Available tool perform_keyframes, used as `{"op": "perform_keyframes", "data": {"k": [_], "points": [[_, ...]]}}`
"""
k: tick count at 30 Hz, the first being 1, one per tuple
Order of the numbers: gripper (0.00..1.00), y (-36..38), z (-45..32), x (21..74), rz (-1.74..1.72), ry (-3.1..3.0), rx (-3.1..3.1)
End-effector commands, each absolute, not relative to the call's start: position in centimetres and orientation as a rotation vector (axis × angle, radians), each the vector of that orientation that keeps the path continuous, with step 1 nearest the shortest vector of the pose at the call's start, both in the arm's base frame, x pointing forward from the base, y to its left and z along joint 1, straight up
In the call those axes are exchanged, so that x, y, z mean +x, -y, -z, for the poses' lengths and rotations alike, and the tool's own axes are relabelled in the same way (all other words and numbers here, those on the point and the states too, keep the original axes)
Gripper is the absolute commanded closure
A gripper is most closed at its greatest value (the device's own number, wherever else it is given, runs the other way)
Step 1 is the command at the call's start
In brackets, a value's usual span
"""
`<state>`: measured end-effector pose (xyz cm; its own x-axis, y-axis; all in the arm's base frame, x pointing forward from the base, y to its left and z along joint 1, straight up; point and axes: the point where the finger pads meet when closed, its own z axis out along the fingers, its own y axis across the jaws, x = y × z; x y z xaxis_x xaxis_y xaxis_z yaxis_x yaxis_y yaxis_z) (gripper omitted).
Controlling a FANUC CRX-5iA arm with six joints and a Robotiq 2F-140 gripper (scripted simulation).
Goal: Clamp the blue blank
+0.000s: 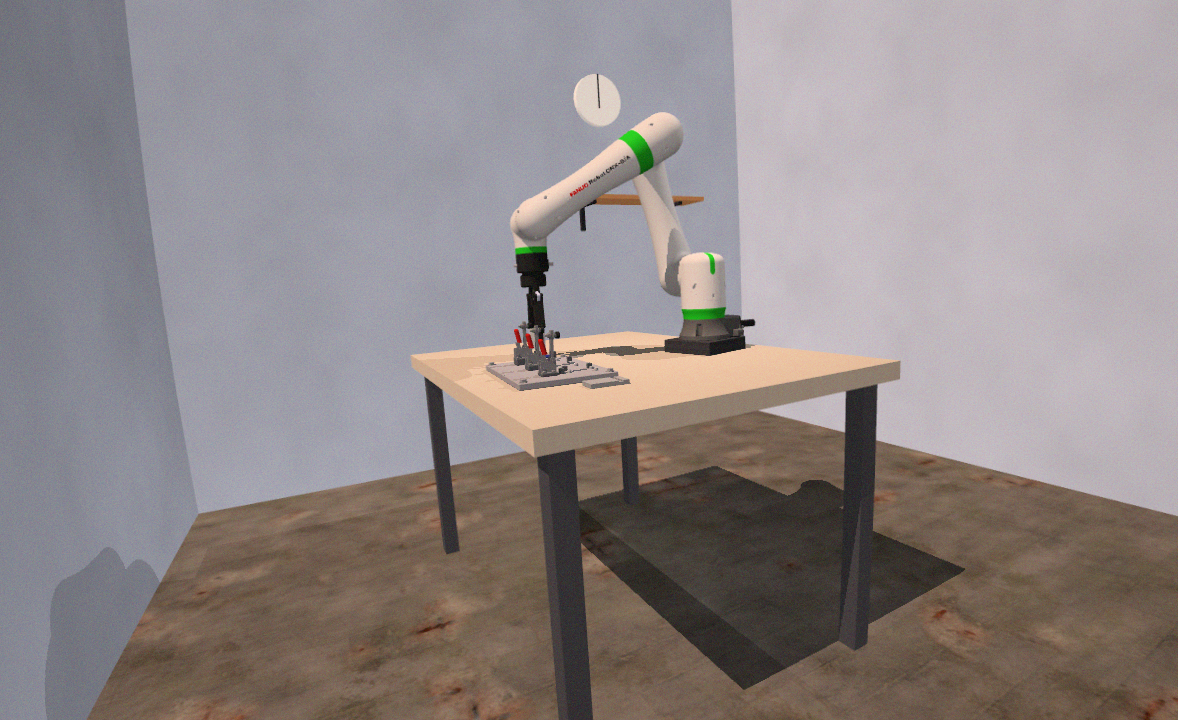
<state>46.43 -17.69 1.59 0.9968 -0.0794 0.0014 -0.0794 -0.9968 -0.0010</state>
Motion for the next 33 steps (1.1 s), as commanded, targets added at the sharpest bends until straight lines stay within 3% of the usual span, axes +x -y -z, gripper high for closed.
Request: {"op": "perform_keyframes", "data": {"k": [1,26,27,33], "points": [[0.42,17.7,-1.1,46.5,0.003,-0.125,-3.138],[0.42,17.7,0.1,46.5,0.003,-0.125,-3.138],[1.00,17.7,0.1,46.5,0.003,-0.125,-3.138],[1.00,17.7,0.1,46.5,0.003,-0.125,-3.138]]}}
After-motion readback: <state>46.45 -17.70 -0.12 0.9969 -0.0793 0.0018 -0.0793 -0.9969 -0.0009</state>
